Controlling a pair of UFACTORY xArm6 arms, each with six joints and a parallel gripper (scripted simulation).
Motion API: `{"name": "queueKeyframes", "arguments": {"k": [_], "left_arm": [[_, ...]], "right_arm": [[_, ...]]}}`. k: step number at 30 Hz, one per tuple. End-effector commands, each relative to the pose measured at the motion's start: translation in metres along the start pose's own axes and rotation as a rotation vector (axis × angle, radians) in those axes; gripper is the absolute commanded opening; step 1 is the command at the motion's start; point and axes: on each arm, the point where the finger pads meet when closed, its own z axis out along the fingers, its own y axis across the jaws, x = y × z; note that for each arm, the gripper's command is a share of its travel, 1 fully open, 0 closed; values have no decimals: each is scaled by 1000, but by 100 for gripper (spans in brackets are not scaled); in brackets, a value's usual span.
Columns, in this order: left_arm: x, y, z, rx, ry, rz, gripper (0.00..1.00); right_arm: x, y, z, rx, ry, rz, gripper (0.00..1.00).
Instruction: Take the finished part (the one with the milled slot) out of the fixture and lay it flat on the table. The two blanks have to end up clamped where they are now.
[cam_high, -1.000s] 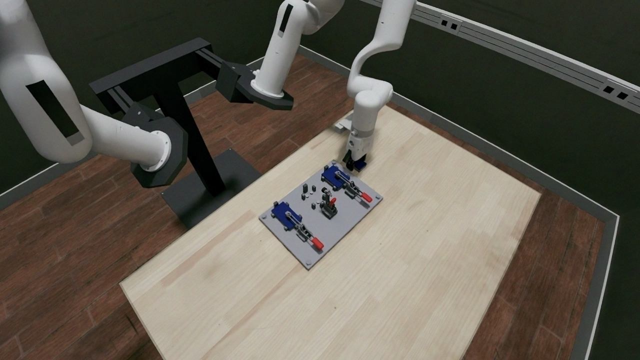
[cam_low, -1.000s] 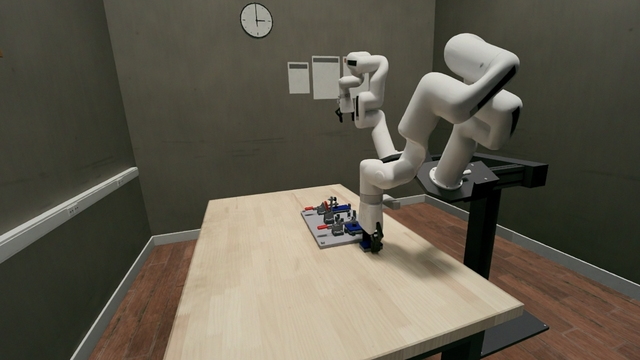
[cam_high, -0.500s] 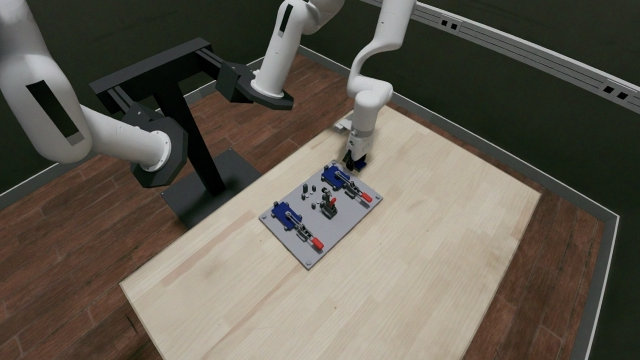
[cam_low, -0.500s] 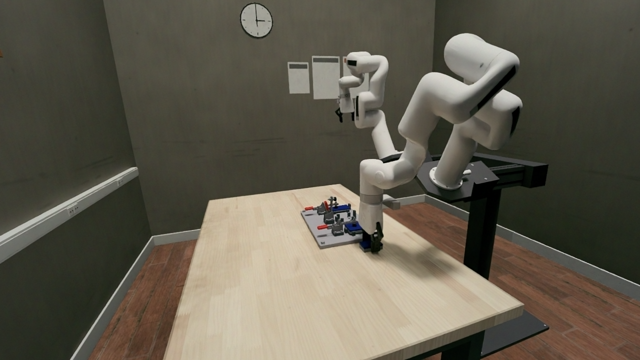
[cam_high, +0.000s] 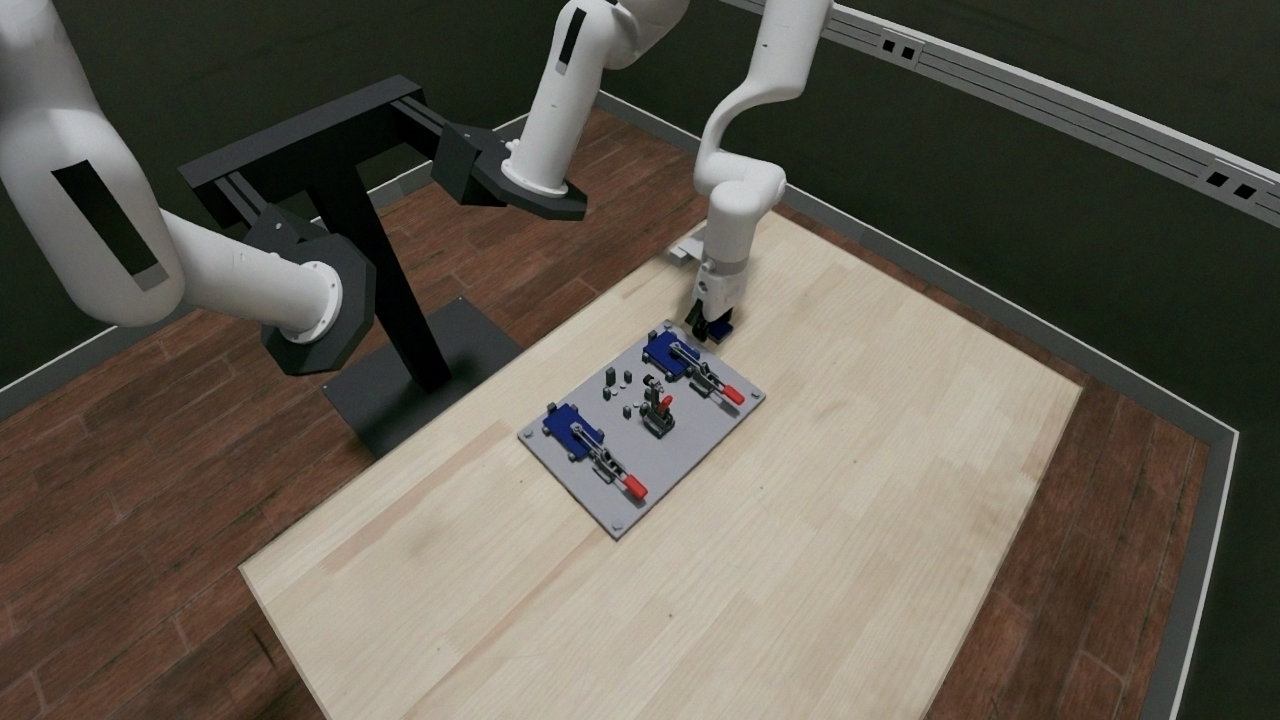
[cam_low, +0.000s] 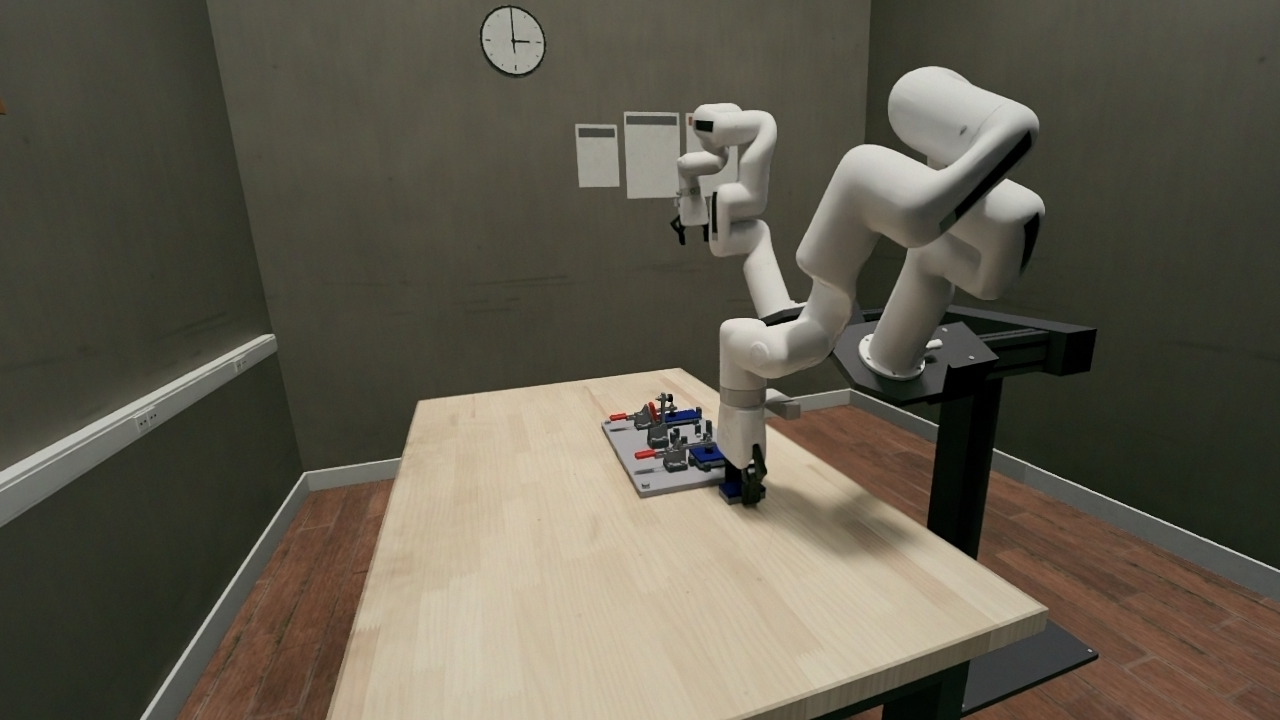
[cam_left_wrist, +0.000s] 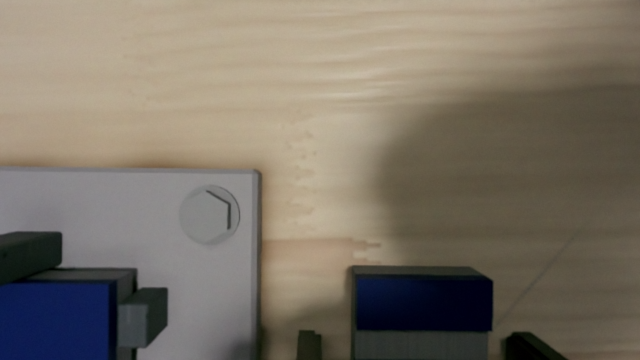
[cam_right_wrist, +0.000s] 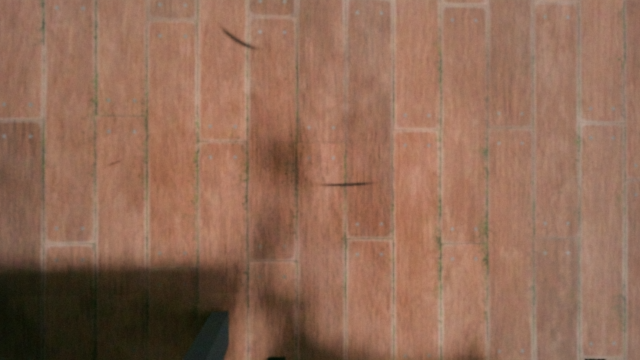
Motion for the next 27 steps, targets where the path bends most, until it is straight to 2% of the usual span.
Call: {"name": "queueKeyframes", "arguments": {"k": [1, 10, 27], "left_arm": [[-1, 0, -1, 0, -3, 0, 69], [-1, 0, -11, 0, -3, 0, 69], [-1, 0, -66, 0, -3, -1, 69]], "right_arm": [[1, 0, -2, 0, 4, 0, 100], [1, 0, -2, 0, 4, 0, 100], [1, 0, -2, 0, 4, 0, 100]]}}
